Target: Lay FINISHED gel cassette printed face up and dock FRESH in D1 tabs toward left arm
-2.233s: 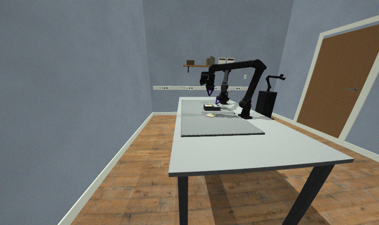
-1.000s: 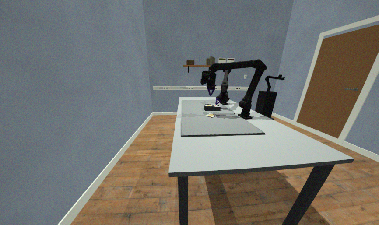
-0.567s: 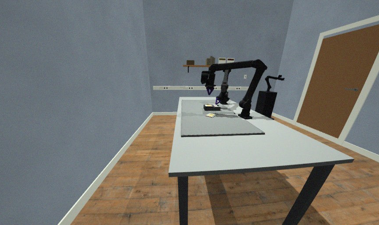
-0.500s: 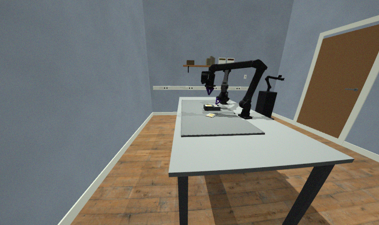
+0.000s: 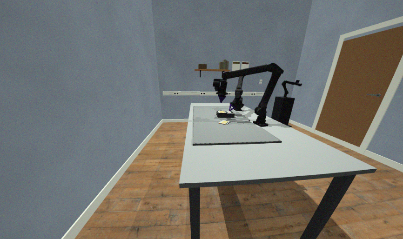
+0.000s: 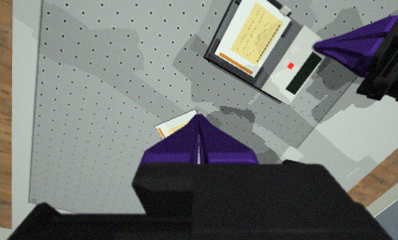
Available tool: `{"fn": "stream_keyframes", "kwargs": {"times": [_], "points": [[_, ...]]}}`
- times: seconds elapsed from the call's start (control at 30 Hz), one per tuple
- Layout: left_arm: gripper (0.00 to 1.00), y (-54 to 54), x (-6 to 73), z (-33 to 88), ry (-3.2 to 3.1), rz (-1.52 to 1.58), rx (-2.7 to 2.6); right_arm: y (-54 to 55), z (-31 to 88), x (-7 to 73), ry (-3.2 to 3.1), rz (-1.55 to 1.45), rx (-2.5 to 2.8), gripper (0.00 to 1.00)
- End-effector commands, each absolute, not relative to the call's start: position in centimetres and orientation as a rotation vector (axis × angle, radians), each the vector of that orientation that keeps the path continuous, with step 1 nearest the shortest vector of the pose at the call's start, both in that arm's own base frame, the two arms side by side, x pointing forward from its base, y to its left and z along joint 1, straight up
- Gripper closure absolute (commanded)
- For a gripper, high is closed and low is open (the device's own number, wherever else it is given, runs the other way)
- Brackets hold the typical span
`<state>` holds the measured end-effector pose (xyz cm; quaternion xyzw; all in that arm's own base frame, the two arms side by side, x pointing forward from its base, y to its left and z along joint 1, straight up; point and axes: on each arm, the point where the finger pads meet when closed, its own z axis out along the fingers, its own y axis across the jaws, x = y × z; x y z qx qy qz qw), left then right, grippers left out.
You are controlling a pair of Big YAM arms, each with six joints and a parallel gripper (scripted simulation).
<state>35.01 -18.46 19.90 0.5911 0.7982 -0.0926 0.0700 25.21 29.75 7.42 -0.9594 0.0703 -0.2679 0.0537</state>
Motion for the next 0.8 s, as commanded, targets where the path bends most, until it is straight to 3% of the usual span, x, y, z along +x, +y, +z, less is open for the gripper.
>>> {"fn": "stream_keyframes", "kwargs": {"times": [0.0,0.77], "points": [[1.0,-19.9,35.1,19.3,2.374,-0.277,1.798,26.6,1.5,23.2,0.16,-0.693,-3.08,1.0],[1.0,-21.6,34.7,17.4,2.441,-0.273,1.718,26.6,1.5,23.2,0.16,-0.693,-3.08,1.0]]}}
